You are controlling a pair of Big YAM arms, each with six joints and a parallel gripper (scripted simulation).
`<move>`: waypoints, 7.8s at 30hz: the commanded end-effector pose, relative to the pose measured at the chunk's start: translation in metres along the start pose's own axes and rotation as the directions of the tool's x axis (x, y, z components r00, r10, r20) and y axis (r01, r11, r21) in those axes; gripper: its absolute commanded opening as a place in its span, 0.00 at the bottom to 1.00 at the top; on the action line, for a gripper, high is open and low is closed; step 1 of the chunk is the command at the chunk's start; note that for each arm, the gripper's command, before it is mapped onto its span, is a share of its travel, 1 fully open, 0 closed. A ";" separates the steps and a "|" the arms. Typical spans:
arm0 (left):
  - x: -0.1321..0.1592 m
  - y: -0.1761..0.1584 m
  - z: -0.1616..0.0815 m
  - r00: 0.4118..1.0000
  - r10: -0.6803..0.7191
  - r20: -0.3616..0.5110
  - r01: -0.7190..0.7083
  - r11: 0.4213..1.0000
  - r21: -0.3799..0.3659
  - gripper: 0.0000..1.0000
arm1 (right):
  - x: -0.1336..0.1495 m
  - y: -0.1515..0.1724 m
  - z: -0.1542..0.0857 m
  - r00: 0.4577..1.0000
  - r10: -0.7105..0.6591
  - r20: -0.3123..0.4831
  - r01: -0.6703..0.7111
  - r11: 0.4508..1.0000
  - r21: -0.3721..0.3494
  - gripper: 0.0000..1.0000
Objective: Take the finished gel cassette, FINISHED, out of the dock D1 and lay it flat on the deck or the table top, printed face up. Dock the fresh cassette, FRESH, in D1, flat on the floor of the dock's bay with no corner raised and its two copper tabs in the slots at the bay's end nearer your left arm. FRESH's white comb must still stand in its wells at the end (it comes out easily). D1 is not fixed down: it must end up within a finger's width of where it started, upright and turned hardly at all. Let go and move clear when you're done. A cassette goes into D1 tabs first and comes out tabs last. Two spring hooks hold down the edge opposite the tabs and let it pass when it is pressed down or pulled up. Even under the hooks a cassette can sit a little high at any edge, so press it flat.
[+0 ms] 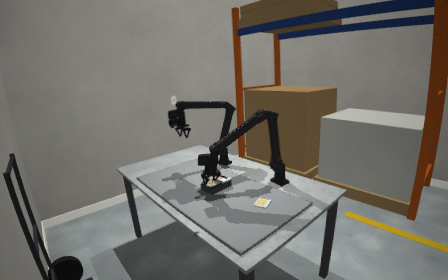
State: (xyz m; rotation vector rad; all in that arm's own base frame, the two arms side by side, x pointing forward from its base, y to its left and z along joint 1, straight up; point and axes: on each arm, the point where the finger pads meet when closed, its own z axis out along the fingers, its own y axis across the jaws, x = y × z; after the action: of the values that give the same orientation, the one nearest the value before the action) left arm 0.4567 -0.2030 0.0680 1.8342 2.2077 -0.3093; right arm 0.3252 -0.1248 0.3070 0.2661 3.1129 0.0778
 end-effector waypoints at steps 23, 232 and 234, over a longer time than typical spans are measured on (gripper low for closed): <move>-0.003 0.002 -0.004 1.000 0.003 0.005 -0.003 1.000 -0.009 0.92 | -0.010 -0.002 -0.018 1.000 -0.009 0.019 0.009 1.000 0.002 1.00; -0.014 0.022 -0.056 0.999 0.017 0.030 -0.015 0.998 -0.053 0.98 | -0.010 -0.002 -0.018 1.000 -0.009 0.019 0.009 1.000 0.002 1.00; -0.014 0.022 -0.060 0.999 0.017 0.030 -0.015 0.998 -0.053 0.98 | -0.010 -0.002 -0.018 1.000 -0.009 0.019 0.009 1.000 0.002 1.00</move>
State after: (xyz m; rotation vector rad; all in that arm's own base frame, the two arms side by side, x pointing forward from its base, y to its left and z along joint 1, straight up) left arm 0.4524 -0.1927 0.0926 1.8371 2.2171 -0.3157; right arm 0.3252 -0.1248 0.3070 0.2630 3.1132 0.0779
